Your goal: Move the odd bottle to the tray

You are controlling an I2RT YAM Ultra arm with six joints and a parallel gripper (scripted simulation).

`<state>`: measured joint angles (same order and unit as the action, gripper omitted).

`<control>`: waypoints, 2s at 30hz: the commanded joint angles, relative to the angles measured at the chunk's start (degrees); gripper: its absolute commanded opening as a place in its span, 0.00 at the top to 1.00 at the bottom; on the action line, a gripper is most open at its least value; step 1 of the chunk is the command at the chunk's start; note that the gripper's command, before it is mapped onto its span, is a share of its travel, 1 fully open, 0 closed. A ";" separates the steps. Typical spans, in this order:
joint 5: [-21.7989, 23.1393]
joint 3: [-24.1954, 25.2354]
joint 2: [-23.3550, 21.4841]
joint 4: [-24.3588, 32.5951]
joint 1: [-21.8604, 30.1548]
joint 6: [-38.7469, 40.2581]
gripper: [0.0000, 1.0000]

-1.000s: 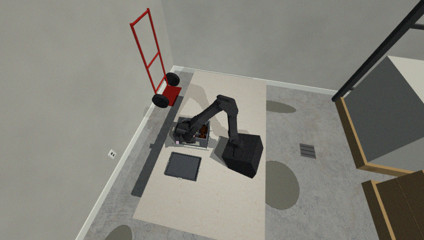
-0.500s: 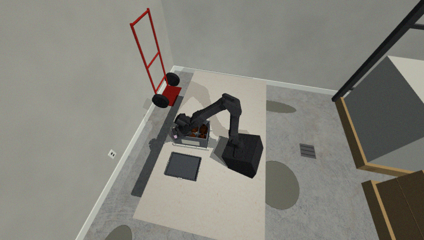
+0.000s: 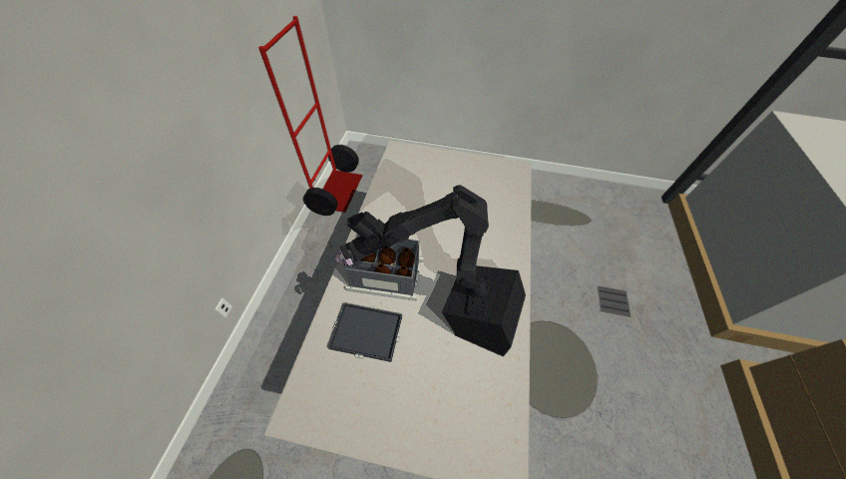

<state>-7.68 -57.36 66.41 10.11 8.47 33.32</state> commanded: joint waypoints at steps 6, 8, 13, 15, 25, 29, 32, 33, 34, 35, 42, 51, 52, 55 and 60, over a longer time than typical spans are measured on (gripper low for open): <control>2.69 -2.54 -3.92 -4.96 -3.10 -14.02 0.00; 3.19 -2.72 -4.45 -5.70 -3.76 -16.47 0.00; 4.03 -2.90 -5.01 -6.63 -4.63 -19.31 0.00; 4.76 -3.26 -6.14 -8.03 -5.81 -24.23 0.00; 8.57 -7.09 -1.60 -0.27 -13.03 -29.66 0.00; 8.87 -9.06 0.29 3.13 -14.11 -28.60 0.00; 9.04 -11.32 3.16 8.23 -16.08 -26.60 0.00; 9.19 -11.82 3.69 9.07 -16.38 -26.43 0.00; 9.28 -12.70 4.83 11.44 -17.32 -25.53 0.00; 9.41 -13.43 5.67 13.05 -17.93 -25.01 0.00; 10.31 -18.26 11.16 23.75 -21.98 -21.63 0.00; 11.34 -23.26 16.80 34.72 -26.09 -18.31 0.00; 11.46 -24.12 17.83 36.92 -26.94 -17.47 0.00; 11.81 -26.01 19.92 41.00 -28.46 -16.22 0.00; 12.39 -29.05 23.37 47.62 -30.96 -14.22 0.00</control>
<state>4.10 -83.74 88.90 51.51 -21.12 16.97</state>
